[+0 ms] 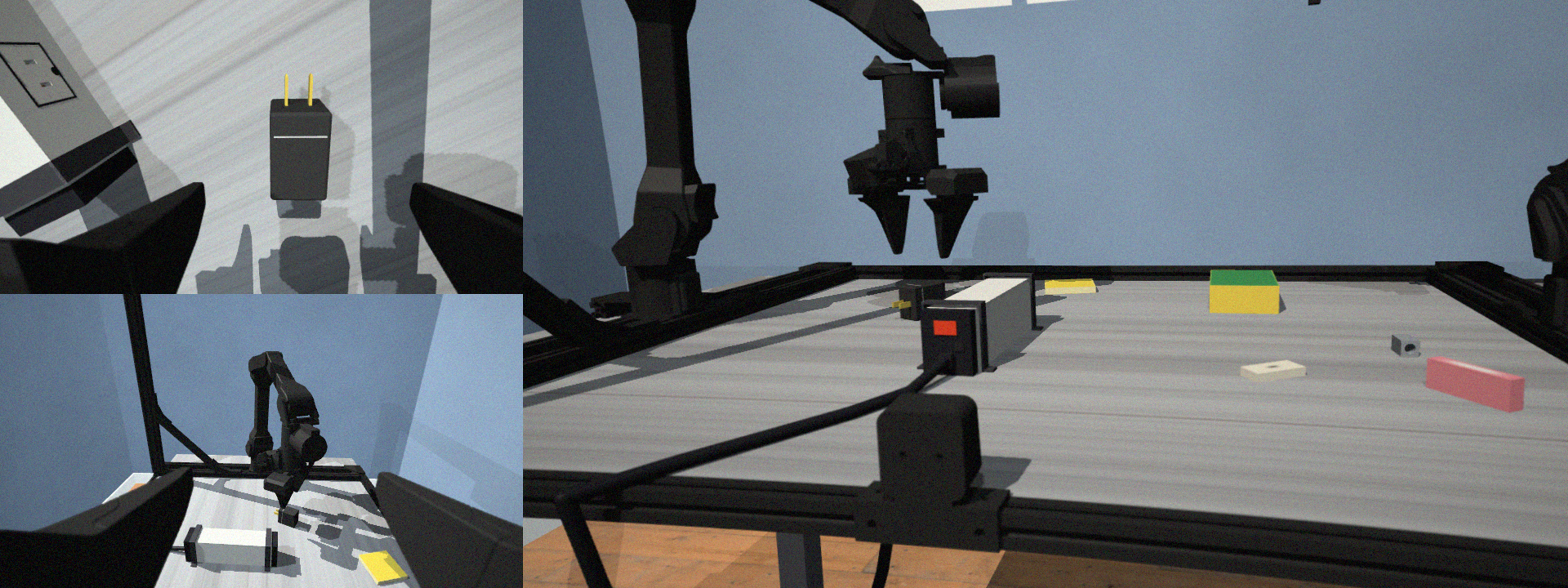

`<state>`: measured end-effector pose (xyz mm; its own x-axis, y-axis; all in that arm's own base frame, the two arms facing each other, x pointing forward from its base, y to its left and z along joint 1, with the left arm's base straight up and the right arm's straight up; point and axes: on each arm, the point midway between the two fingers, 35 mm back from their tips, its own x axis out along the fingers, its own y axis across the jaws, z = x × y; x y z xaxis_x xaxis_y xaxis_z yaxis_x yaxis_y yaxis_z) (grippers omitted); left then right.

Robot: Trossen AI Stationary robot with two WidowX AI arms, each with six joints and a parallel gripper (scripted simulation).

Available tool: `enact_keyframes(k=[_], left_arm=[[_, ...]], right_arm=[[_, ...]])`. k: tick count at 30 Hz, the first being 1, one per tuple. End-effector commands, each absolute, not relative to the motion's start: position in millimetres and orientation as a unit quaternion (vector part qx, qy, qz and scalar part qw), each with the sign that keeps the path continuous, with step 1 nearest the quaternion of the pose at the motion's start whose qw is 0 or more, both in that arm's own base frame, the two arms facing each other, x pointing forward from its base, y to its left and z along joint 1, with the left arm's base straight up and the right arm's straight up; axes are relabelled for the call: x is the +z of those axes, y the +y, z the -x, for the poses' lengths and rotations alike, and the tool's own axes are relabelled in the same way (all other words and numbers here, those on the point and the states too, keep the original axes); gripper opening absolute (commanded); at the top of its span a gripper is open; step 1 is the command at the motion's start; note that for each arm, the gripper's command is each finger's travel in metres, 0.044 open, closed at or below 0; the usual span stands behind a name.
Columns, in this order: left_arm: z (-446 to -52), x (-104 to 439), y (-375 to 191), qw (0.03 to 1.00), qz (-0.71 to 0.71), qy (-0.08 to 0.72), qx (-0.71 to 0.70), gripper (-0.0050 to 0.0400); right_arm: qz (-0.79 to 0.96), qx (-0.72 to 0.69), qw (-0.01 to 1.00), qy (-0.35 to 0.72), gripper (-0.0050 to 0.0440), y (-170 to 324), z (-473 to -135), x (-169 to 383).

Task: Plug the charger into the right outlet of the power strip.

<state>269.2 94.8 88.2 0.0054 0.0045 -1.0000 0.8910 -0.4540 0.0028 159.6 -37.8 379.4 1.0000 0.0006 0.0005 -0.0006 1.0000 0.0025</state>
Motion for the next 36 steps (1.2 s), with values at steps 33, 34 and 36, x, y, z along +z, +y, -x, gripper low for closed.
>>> enact_keyframes(k=[33,34,36], left_arm=[[-272,27,96,0.371,-0.610,0.368,-0.596,0.0195],[-272,27,96,0.371,-0.610,0.368,-0.596,0.0188],[-272,27,96,0.371,-0.610,0.368,-0.596,0.0175]], right_arm=[[0.002,0.000,1.000,-0.001,0.0400,-37,-159,382],[0.002,0.000,1.000,-0.001,0.0400,-37,-159,382],[0.002,0.000,1.000,-0.001,0.0400,-37,-159,382]])
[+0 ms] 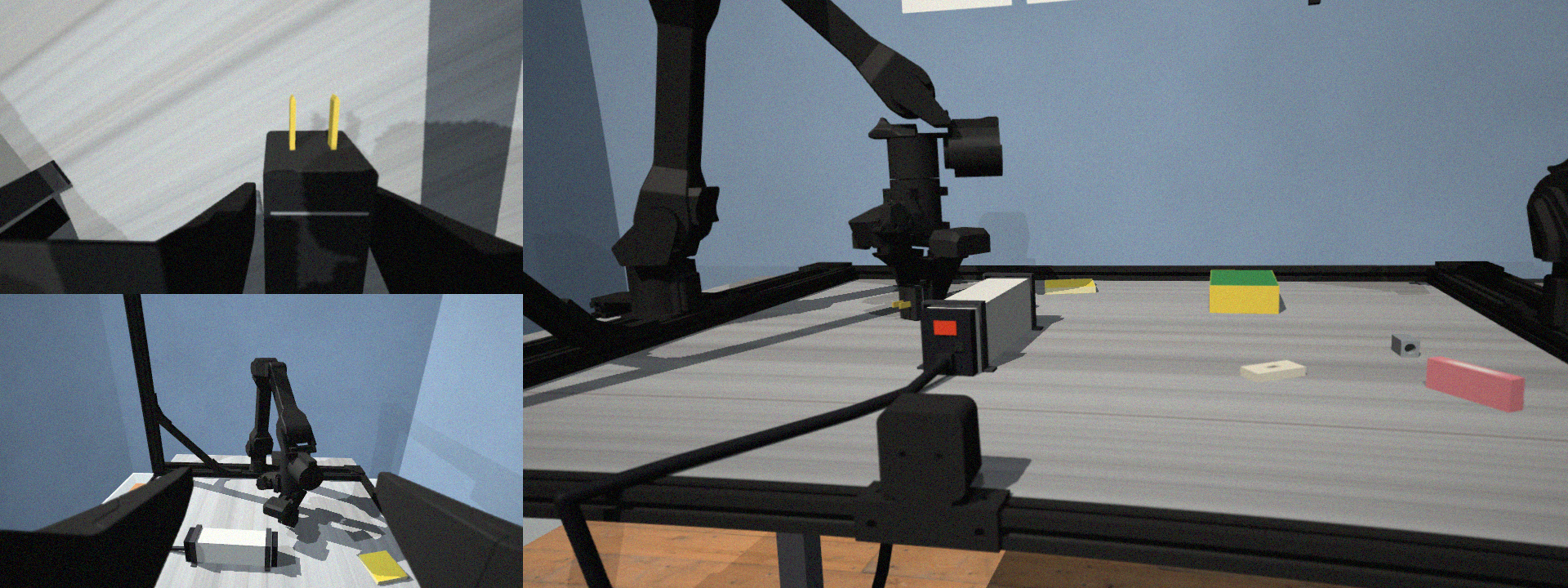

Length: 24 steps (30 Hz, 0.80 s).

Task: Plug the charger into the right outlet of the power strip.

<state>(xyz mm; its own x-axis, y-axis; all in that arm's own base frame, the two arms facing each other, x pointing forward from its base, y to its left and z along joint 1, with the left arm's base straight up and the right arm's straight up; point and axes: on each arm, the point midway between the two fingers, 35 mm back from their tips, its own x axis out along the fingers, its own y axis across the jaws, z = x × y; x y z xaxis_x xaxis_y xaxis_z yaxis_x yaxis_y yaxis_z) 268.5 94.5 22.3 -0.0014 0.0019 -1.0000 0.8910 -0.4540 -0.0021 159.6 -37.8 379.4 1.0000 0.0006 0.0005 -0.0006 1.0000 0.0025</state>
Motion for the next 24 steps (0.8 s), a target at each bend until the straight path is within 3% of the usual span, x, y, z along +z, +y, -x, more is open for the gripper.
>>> enact_keyframes(k=[1,12,17,24], left_arm=[[-272,27,96,0.371,-0.610,0.368,-0.596,0.0168],[-272,27,96,0.371,-0.610,0.368,-0.596,0.0108],[-274,28,89,0.394,-0.599,0.386,-0.581,0.0000],[-277,29,74,0.448,-0.558,0.439,-0.543,-0.0003]], right_arm=[[0.002,0.000,1.000,-0.001,0.0400,-37,-159,382],[0.002,0.000,1.000,-0.001,0.0400,-37,-159,382],[0.002,0.000,1.000,-0.001,0.0400,-37,-159,382],[0.002,0.000,1.000,-0.001,0.0400,-37,-159,382]])
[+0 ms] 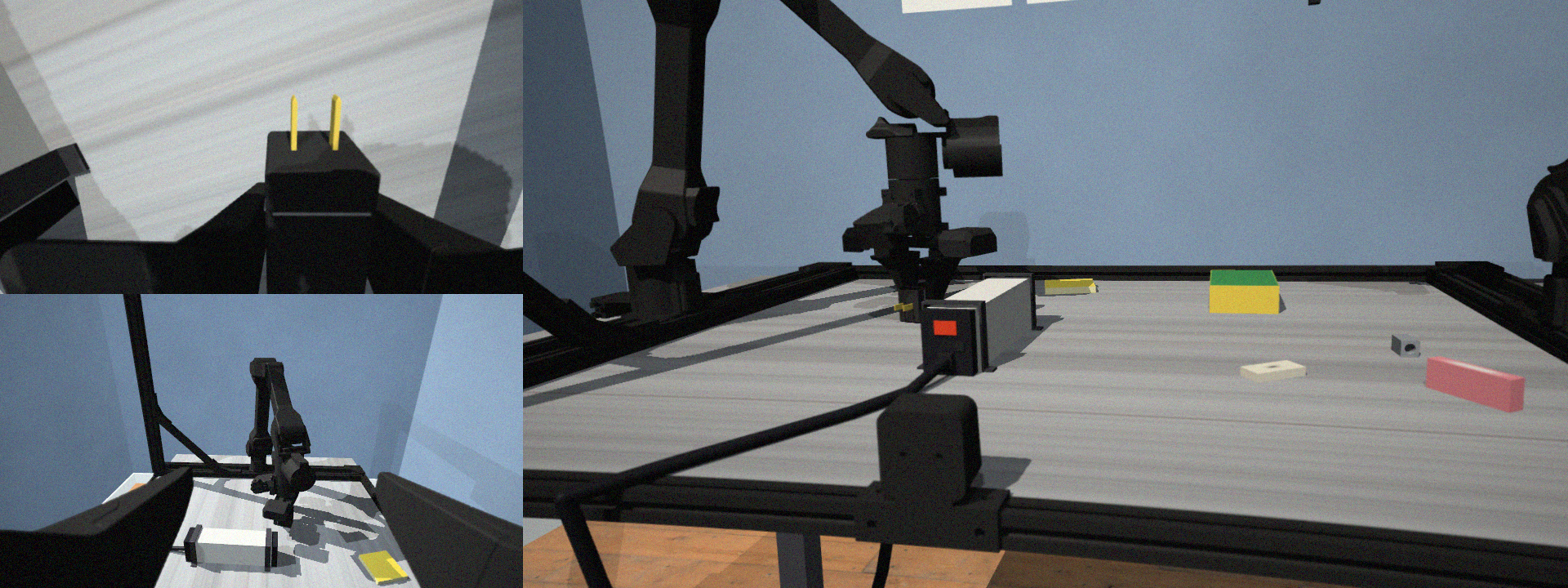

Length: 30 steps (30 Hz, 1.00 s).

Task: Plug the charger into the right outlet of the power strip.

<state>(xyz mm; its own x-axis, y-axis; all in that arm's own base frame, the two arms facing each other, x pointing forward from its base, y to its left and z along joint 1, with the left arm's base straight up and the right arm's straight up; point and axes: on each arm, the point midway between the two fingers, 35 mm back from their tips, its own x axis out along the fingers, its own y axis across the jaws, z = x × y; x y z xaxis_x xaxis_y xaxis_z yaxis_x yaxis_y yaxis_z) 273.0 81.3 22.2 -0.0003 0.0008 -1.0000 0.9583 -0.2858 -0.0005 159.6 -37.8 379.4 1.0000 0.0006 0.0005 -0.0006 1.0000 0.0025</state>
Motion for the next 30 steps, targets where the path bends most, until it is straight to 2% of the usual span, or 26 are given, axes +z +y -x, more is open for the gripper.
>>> enact_keyframes(k=[1,7,13,30], left_arm=[[-277,29,74,0.448,-0.558,0.439,-0.543,-0.0003],[-279,29,63,0.485,-0.526,0.475,-0.513,-0.0005],[-281,30,50,0.526,-0.485,0.515,-0.473,-0.0050],[-283,32,17,0.613,-0.369,0.599,-0.361,-0.0050]], right_arm=[[0.002,0.000,1.000,-0.001,0.0400,-37,-159,382],[0.002,0.000,1.000,-0.001,0.0400,-37,-159,382],[0.002,0.000,1.000,-0.001,0.0400,-37,-159,382],[0.002,0.000,1.000,-0.001,0.0400,-37,-159,382]])
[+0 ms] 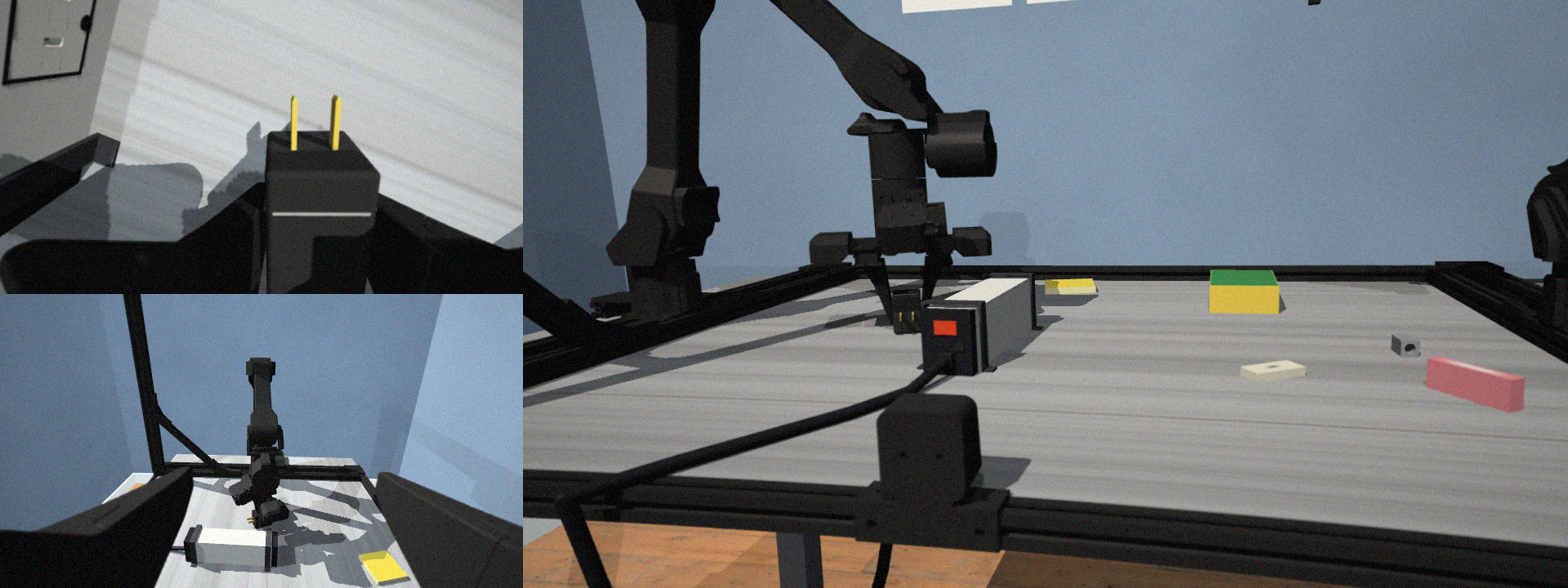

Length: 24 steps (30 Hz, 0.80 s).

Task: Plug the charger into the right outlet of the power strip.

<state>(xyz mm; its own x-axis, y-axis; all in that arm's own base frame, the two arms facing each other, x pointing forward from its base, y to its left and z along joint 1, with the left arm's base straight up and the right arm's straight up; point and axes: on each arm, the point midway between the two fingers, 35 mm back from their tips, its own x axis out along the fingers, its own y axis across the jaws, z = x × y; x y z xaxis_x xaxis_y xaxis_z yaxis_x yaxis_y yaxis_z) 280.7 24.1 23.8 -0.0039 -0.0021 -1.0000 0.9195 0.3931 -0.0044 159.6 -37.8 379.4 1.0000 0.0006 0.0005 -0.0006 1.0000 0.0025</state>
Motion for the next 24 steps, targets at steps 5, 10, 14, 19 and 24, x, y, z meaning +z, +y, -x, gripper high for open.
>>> enact_keyframes(k=[5,10,14,19,24], left_arm=[[-283,32,8,0.632,-0.336,0.617,-0.328,-0.0050],[-283,33,-1,0.649,-0.301,0.634,-0.295,-0.0050],[-282,33,-10,0.664,-0.265,0.649,-0.260,-0.0050],[-281,33,-21,0.680,-0.220,0.665,-0.216,-0.0050],[-280,34,-27,0.689,-0.192,0.673,-0.189,-0.0050]], right_arm=[[0.002,0.000,1.000,-0.001,0.0400,-37,-159,382],[0.002,0.000,1.000,-0.001,0.0400,-37,-159,382],[0.002,0.000,1.000,-0.001,0.0400,-37,-159,382],[0.002,0.000,1.000,-0.001,0.0400,-37,-159,382],[0.002,0.000,1.000,-0.001,0.0400,-37,-159,382]])
